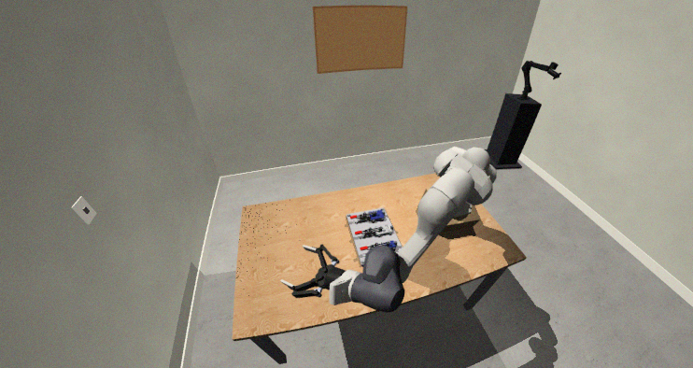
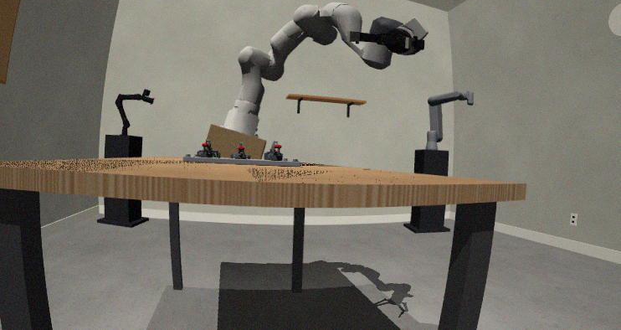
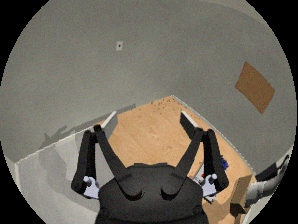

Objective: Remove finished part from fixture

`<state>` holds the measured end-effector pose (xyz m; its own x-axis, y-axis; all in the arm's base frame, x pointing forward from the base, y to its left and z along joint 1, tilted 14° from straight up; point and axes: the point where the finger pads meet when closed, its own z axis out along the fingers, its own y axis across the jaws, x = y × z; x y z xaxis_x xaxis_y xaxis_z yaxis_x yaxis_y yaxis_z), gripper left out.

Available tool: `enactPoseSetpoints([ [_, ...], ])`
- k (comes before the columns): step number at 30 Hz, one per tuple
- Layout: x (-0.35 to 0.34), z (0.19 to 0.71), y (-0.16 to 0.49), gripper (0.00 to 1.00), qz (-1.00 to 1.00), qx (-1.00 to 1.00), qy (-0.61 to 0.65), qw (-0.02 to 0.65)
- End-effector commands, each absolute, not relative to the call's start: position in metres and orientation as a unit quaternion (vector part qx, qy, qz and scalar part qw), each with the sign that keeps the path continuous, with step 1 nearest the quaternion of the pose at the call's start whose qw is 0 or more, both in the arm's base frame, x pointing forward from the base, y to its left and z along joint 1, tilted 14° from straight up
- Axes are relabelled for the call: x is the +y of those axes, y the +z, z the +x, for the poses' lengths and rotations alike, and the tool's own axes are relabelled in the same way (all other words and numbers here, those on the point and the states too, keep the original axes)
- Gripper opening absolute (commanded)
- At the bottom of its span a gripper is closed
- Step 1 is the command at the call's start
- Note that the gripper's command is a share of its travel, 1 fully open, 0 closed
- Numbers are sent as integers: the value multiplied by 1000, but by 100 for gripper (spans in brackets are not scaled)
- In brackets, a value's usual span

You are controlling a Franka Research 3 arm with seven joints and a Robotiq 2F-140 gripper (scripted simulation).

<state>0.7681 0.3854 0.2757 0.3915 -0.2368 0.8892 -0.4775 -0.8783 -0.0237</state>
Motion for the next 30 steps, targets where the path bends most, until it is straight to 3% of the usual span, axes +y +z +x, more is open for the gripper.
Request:
enactPoseSetpoints([
  [1,385,768,276,100,826,-216,507,118],
  [20,383,768,275,100,827,-215,505,121],
  [30,297,752,256,100,873,-177,417,180],
])
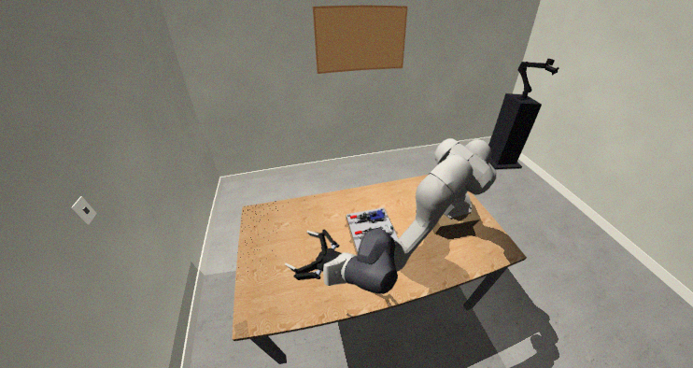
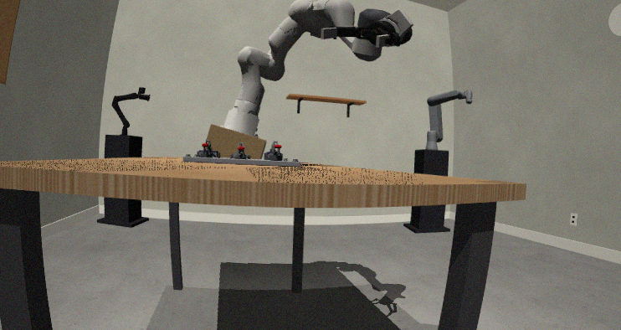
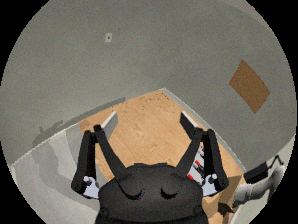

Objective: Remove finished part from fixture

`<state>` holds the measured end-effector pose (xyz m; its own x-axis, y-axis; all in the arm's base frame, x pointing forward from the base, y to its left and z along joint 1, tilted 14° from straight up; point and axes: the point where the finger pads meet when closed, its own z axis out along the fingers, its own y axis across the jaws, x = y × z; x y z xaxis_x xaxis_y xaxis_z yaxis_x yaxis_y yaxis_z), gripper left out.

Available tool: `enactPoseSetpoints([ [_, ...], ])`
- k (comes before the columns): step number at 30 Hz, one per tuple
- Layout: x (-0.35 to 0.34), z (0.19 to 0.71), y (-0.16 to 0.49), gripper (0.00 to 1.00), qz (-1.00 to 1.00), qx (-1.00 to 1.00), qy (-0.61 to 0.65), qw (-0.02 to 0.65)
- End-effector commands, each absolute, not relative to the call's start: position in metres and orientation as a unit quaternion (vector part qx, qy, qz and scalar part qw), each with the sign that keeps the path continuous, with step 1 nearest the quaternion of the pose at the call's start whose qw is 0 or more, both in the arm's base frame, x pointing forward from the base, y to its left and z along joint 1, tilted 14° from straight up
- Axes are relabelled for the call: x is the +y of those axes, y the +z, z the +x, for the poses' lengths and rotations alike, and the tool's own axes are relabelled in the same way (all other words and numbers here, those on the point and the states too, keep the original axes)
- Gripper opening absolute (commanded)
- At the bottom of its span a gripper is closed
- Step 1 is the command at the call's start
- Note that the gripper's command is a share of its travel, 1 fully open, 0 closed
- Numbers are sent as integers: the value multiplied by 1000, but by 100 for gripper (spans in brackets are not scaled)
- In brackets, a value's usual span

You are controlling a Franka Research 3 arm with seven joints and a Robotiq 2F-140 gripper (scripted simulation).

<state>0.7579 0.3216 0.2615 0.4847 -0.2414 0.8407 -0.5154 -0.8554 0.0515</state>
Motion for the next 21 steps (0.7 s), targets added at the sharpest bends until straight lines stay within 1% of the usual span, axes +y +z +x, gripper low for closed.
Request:
enactPoseSetpoints([
  [1,297,752,256,100,873,-177,417,180],
  [4,297,752,256,100,873,-177,417,180],
  [5,276,745,251,100,883,-168,394,190],
  [8,276,745,251,100,883,-168,394,190],
  [9,254,737,246,100,894,-158,369,199],
  [14,254,737,246,100,894,-158,369,199],
  [15,231,727,239,100,906,-147,340,206],
  [21,231,727,239,100,906,-147,340,206],
])
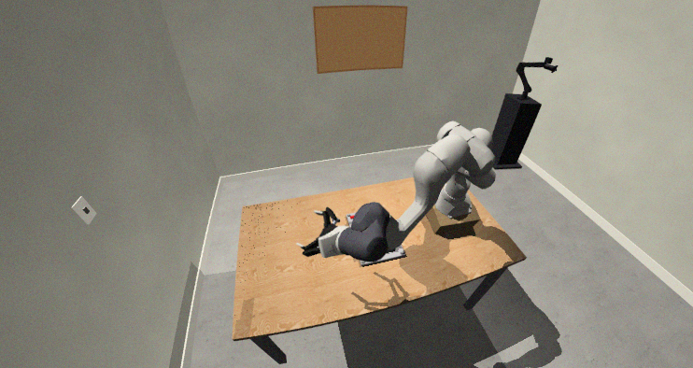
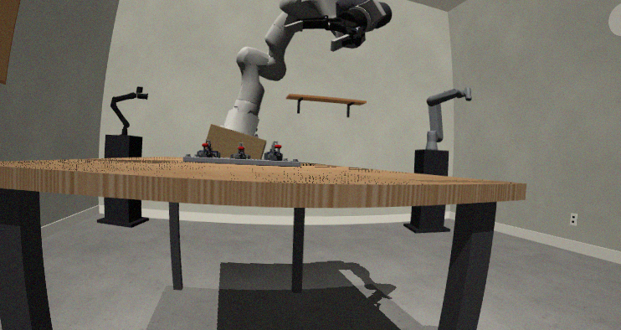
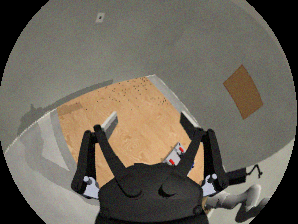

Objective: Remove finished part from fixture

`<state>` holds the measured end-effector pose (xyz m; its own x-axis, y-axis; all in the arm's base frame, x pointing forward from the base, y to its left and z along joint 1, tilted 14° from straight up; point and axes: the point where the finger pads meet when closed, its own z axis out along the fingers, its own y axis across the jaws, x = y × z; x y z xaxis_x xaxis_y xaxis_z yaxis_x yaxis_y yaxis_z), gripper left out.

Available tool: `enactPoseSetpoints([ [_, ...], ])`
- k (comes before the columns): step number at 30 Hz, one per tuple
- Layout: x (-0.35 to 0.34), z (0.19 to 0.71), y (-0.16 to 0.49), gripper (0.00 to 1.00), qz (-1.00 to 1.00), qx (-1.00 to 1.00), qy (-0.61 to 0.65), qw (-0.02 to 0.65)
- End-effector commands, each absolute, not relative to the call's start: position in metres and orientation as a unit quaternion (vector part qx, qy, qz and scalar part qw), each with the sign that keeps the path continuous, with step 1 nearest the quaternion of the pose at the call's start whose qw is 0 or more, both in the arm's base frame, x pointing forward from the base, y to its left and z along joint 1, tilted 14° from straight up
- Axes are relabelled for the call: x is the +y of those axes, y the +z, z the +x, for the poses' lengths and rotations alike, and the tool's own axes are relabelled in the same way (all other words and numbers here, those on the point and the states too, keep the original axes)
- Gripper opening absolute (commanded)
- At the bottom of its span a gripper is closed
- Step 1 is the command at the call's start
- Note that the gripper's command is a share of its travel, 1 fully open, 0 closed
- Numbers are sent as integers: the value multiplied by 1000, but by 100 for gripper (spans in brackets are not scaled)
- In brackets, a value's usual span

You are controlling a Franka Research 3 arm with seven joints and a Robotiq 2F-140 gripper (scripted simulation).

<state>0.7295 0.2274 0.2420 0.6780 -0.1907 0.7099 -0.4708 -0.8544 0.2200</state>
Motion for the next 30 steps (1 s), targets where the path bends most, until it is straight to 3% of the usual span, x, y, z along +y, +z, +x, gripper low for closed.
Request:
enactPoseSetpoints([
  [1,231,727,239,100,906,-147,340,206],
  [30,207,715,232,100,917,-135,310,210],
])
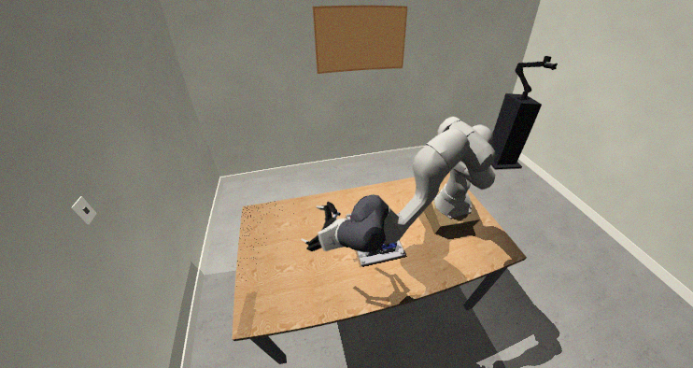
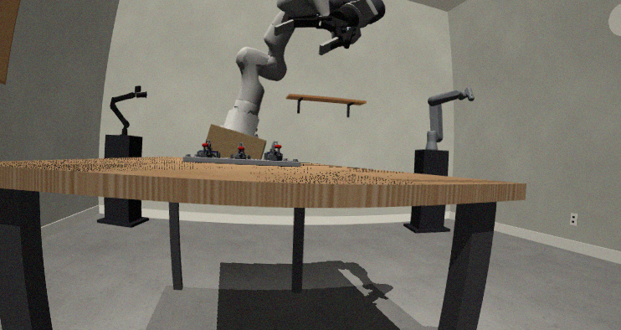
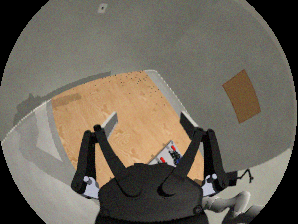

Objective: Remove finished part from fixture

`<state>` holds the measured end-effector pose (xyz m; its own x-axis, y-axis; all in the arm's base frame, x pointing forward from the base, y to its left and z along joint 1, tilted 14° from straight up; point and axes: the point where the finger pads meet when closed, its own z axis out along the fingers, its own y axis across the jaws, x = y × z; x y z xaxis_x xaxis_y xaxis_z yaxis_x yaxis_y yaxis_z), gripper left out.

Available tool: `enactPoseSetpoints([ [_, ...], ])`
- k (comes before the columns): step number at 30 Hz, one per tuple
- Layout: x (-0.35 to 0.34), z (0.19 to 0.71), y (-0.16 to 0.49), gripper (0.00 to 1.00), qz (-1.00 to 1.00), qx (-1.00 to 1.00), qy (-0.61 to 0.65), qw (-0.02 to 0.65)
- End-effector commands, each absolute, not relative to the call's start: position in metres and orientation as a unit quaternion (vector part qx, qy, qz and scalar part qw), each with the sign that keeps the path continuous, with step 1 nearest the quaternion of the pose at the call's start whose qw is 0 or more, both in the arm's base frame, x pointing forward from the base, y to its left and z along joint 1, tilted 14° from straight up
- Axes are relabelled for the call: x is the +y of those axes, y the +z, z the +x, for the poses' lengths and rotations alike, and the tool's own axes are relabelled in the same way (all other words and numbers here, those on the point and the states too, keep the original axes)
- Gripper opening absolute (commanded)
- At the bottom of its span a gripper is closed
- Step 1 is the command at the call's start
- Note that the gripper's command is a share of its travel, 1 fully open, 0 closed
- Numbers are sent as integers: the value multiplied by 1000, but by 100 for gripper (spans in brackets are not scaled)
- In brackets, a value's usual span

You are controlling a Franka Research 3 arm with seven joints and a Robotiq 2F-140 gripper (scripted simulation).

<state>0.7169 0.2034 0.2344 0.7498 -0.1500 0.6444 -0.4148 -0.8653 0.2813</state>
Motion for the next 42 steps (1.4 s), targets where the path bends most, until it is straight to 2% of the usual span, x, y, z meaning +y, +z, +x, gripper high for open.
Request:
enactPoseSetpoints([
  [1,207,715,232,100,917,-135,310,210],
  [14,207,715,232,100,917,-135,310,210],
  [15,183,700,225,100,929,-123,278,211],
  [39,183,700,225,100,929,-123,278,211],
  [40,160,684,217,100,940,-110,246,209],
  [42,160,684,217,100,940,-110,246,209],
])
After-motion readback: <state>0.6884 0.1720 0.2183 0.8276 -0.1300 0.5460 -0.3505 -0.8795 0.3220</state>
